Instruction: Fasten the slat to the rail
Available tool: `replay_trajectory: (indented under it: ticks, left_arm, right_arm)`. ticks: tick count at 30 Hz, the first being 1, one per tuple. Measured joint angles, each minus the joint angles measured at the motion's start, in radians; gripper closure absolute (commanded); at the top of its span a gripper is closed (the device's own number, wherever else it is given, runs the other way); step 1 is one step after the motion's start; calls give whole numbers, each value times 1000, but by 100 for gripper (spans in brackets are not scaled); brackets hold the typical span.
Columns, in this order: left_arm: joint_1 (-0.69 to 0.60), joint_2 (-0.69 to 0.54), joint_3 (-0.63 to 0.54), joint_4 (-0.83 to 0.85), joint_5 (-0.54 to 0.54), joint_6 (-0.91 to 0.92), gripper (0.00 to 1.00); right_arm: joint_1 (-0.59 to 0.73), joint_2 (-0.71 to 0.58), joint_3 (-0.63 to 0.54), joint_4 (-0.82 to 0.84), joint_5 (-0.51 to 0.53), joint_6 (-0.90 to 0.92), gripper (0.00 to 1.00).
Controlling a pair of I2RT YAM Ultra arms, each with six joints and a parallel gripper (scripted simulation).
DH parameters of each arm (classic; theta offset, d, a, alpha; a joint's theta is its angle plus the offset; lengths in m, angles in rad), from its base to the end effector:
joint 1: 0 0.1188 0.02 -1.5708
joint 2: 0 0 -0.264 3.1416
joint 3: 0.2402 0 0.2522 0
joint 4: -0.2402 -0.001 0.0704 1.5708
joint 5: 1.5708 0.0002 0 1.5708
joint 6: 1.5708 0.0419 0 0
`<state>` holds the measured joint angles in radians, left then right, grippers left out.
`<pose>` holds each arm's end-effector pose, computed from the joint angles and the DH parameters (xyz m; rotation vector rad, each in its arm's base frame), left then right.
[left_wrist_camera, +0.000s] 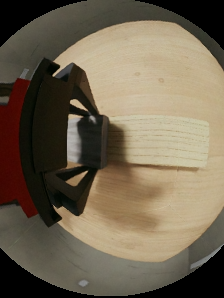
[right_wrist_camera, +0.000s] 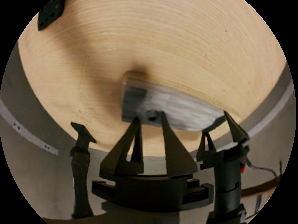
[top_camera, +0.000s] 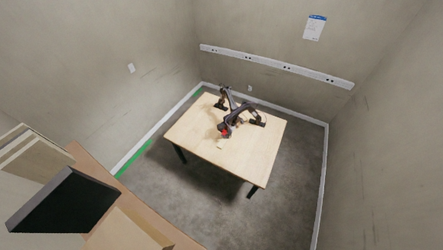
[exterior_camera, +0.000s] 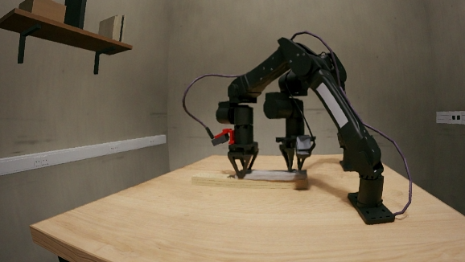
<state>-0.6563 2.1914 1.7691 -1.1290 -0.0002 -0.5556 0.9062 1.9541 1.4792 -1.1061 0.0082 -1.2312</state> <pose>0.3362 -0.2576 0.1756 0.1573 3.1214 -0.0171 0.2232 0.2859 0.1927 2.7439 -1.5064 0.0101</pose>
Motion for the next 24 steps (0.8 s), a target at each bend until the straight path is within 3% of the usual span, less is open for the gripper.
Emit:
replay_trajectory:
  ticks: [10,24]
  left_arm:
    - [0,0,0,0,0,0,28]
    - [0,0,0,0,0,0,28]
  right_arm:
    - [0,0,0,0,0,-3,66]
    - [0,0,0,2,1,-4,83]
